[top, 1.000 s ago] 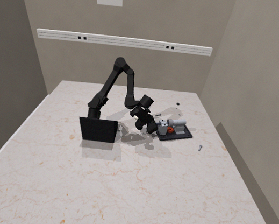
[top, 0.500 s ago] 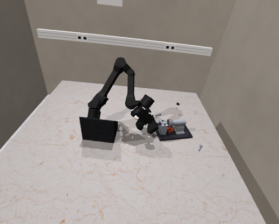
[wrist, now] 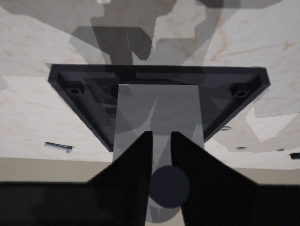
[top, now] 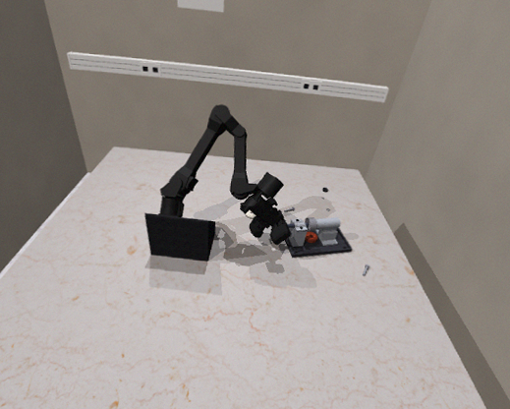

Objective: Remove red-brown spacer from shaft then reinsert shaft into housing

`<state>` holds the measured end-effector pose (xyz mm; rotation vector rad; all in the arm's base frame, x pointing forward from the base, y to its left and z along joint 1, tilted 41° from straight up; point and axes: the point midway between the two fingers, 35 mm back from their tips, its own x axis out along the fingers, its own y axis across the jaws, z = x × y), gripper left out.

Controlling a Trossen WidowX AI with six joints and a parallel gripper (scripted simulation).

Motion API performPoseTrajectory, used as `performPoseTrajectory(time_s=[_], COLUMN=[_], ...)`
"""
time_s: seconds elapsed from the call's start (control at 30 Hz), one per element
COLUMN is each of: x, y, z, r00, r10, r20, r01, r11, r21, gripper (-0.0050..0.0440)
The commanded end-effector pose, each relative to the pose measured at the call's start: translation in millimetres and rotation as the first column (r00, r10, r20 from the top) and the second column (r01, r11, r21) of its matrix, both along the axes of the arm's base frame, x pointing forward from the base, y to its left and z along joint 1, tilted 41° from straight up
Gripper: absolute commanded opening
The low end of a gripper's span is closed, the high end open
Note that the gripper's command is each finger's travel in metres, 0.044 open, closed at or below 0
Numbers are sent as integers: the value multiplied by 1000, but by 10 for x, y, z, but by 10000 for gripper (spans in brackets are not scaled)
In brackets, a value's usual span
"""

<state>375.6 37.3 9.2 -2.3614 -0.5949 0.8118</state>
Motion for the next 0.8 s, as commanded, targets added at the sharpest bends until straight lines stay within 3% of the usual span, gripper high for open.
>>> performPoseTrajectory(time_s=[0.0, 0.77], x=[81, 145], y=[-14, -4], z=[70, 83], r00=[1000, 1000], r10=[-3, -3], r20=[24, 24], r01=[3, 3], r11=[1000, 1000], r21=[-3, -2], gripper=[-50, -50])
